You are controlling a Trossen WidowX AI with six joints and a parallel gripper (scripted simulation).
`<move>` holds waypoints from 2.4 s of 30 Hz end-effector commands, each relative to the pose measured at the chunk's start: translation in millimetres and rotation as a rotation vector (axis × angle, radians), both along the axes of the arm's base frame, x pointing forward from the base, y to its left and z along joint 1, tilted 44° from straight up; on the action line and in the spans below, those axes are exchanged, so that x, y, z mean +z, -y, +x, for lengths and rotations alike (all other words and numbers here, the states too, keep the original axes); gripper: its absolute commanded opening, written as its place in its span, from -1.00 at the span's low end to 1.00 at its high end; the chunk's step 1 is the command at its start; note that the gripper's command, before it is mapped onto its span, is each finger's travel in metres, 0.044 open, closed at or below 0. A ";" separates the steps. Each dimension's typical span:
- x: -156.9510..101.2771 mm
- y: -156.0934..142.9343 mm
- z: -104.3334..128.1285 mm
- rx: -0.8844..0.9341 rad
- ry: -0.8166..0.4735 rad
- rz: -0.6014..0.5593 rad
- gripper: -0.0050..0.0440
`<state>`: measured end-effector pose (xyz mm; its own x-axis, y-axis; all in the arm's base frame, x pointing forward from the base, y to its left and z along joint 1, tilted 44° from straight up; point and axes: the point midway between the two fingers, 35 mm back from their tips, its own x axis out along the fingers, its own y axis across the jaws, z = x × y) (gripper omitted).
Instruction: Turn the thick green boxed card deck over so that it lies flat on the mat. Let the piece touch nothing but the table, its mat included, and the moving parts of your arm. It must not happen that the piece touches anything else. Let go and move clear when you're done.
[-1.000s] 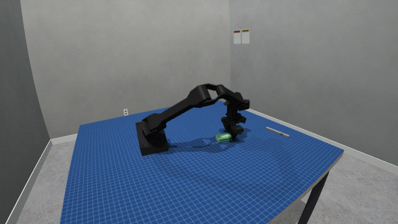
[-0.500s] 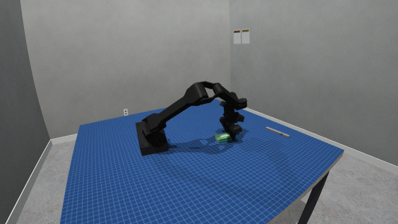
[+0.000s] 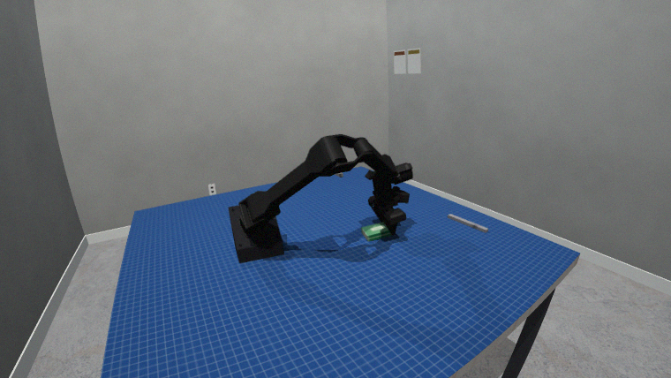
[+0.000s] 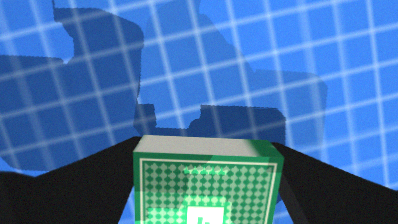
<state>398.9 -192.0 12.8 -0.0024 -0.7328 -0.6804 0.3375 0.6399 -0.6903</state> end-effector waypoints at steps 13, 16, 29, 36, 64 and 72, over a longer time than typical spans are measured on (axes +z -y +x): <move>18.7 -11.3 1.6 0.074 0.093 -0.038 0.56; 18.6 -12.5 1.3 0.104 0.120 -0.050 0.56; 23.9 -19.9 -4.8 0.148 0.161 -0.079 0.56; 23.3 -22.7 -5.5 0.214 0.220 -0.102 0.56; 30.0 -38.0 -20.1 0.331 0.326 -0.163 0.56; 25.7 -37.1 -23.3 0.383 0.369 -0.188 0.56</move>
